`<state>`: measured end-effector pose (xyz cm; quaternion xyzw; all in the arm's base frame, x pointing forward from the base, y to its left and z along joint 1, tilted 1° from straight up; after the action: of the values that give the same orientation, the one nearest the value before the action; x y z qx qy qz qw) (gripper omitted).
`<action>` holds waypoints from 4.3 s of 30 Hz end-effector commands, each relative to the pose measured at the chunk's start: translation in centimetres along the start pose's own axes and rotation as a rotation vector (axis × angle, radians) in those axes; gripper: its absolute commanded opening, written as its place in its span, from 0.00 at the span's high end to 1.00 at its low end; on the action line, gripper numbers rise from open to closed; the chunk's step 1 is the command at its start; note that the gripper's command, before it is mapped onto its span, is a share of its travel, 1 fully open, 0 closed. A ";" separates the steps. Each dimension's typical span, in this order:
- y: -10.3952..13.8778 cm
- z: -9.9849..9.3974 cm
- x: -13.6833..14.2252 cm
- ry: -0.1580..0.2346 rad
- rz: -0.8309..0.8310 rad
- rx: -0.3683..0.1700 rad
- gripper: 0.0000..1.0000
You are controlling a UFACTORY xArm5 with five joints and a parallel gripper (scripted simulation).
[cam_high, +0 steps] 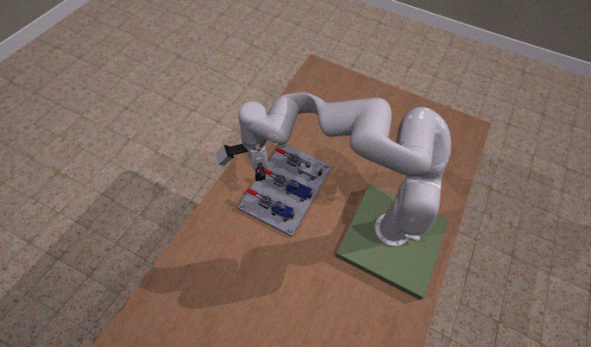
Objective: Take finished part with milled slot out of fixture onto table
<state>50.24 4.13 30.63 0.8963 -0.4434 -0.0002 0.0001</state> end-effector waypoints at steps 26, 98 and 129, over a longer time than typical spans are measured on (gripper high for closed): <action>0.0 -0.2 0.0 0.002 0.000 0.004 0.00; 23.1 3.4 7.1 -0.003 0.796 -0.003 1.00; 23.1 3.4 7.1 -0.003 0.795 -0.003 1.00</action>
<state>36.12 -15.45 27.11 0.6547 -0.7559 -0.0037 0.0018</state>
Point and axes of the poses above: the point where the finger pads meet when closed, its own z axis out along the fingers, its own x axis across the jaws, y = z × x, the point moved 10 cm from there along -z, back along the fingers
